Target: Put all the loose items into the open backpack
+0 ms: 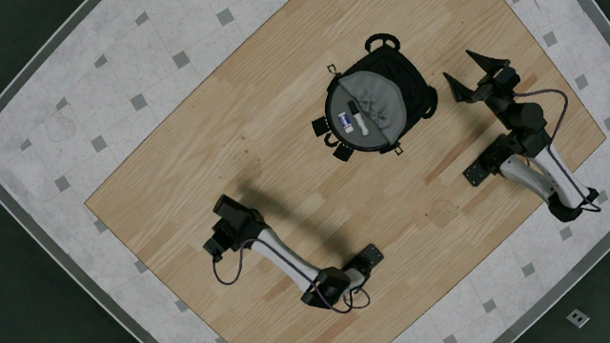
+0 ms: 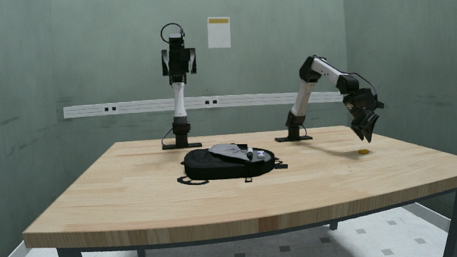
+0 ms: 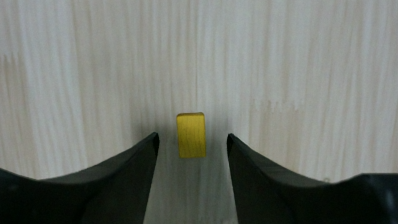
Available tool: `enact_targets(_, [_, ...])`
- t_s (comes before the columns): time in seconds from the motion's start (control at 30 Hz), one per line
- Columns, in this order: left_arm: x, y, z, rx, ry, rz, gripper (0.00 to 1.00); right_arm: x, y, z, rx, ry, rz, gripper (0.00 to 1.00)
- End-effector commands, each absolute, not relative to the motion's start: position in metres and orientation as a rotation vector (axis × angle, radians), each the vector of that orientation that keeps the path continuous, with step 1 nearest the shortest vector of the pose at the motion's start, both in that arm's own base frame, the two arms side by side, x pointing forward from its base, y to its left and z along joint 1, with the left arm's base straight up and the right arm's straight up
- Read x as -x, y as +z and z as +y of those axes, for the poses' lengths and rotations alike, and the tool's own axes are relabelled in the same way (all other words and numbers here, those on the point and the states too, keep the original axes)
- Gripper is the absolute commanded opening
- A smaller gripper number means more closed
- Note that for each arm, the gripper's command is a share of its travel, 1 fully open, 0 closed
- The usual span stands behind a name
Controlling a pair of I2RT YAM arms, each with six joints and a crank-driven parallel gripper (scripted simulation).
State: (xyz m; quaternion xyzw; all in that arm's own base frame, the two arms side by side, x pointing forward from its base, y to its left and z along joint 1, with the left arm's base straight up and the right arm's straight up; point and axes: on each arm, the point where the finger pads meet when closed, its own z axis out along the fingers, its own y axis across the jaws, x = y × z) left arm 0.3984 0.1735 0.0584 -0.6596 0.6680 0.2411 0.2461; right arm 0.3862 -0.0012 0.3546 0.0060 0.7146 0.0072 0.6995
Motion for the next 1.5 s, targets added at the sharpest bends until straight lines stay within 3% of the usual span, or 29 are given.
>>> enact_targets(0.0, [-0.4, 0.071, 0.168, 1.862, 0.684, 1.77, 0.56, -0.385, 0.36, -0.001, -0.011, 0.016, 1.578, 0.9])
enact_targets(0.33, [-0.397, 0.077, 0.168, 1.865, 0.661, 1.76, 0.56, -0.385, 0.36, -0.001, -0.011, 0.016, 1.578, 0.9])
enact_targets(0.97, [-0.393, 0.004, 0.166, 1.872, 0.688, 1.783, 0.56, -0.385, 0.36, -0.001, -0.011, 0.016, 1.578, 0.9])
enact_targets(1.4, [-0.405, 0.012, 0.168, 1.871, 0.664, 1.769, 0.56, -0.385, 0.36, -0.001, -0.011, 0.016, 1.578, 0.9])
enact_targets(1.43, [-0.402, 0.019, 0.168, 1.865, 0.661, 1.761, 0.47, -0.385, 0.36, -0.001, -0.011, 0.016, 1.578, 0.9])
enact_targets(1.47, [-0.402, 0.019, 0.168, 1.865, 0.661, 1.761, 0.47, -0.385, 0.36, -0.001, -0.011, 0.016, 1.578, 0.9])
